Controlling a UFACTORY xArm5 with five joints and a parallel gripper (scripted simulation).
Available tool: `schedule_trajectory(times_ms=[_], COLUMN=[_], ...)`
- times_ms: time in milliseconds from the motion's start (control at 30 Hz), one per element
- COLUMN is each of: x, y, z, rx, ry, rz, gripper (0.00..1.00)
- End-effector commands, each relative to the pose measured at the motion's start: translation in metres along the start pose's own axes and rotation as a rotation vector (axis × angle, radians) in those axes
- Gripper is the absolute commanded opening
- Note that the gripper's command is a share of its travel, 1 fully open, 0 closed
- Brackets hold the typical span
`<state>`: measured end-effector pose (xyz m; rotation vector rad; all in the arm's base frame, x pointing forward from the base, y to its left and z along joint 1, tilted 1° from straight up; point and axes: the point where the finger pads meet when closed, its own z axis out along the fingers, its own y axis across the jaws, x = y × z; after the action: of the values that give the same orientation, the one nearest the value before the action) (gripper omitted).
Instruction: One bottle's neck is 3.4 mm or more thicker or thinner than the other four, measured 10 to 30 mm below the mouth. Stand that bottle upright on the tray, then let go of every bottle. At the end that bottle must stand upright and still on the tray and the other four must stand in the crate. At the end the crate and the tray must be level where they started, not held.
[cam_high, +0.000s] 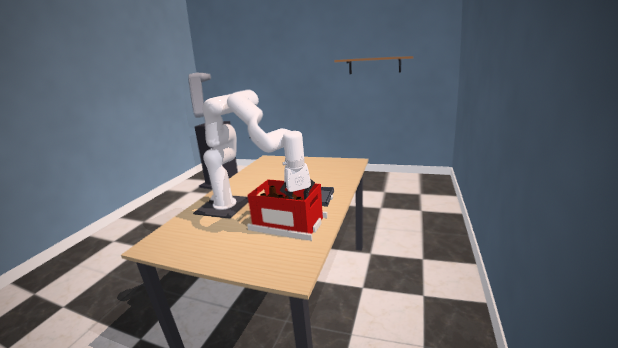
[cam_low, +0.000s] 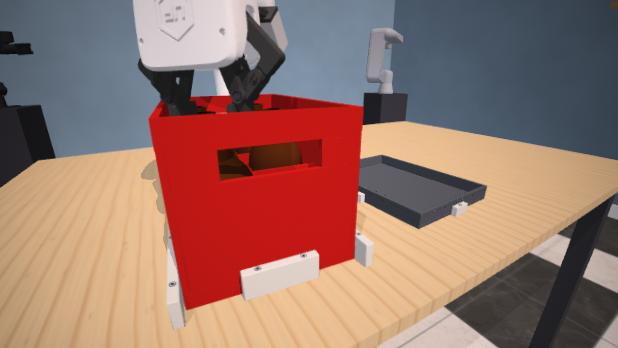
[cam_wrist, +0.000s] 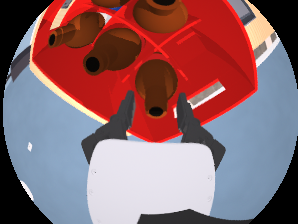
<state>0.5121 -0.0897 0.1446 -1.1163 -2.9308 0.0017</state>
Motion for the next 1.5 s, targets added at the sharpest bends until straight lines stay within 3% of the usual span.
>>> schedule_trajectory(times_ms=[0, 267, 300, 1467], x=[-0.001, -0.001, -0.001, -0.001], y=[0.0006, 0.0006, 0.0006, 0.0006], z=[-0.0017, -0.0017, -0.0017, -0.0017], rx=[-0.002, -0.002, -0.002, -0.002], ry=[-0.004, -0.004, -0.004, -0.004], rz=[0.0, 0.0, 0.0, 0.0], gripper=[0.65, 0.65, 0.0, 0.0])
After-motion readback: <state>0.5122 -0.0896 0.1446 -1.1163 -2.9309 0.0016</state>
